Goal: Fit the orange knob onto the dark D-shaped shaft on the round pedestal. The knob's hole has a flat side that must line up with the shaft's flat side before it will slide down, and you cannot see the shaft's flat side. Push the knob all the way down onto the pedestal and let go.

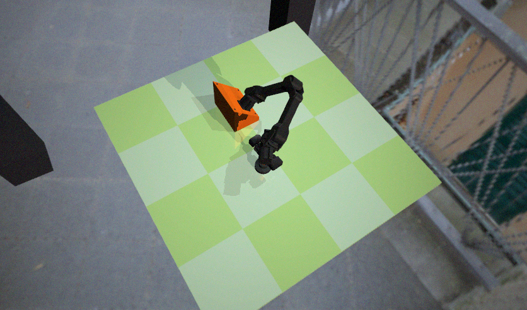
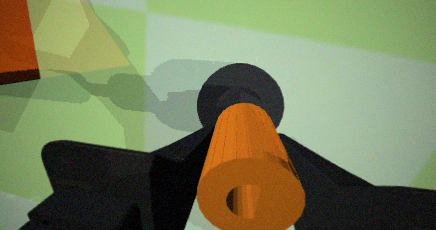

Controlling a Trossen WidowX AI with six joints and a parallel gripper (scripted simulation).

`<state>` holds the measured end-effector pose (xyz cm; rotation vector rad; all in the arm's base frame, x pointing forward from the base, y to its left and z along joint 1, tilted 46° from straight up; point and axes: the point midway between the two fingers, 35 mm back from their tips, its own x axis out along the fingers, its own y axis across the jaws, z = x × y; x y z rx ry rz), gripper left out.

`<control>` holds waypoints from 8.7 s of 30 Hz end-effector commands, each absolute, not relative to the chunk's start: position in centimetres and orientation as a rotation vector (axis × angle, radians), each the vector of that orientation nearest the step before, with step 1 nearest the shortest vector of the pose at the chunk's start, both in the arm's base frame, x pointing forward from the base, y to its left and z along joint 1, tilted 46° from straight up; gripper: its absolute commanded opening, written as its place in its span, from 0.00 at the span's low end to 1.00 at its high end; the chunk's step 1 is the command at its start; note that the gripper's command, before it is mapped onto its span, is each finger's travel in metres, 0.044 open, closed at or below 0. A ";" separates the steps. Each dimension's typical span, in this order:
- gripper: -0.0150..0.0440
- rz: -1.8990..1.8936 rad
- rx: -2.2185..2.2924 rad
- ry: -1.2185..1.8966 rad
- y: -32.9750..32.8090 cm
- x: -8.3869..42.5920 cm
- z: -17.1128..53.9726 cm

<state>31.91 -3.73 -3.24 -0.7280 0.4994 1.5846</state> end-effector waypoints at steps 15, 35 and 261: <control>0.25 1.589 -0.745 0.485 -3.9 31.7 -3.4; 0.25 1.589 -0.745 0.485 -3.9 32.2 -3.2; 0.25 1.646 -0.878 0.348 -3.9 32.0 -3.1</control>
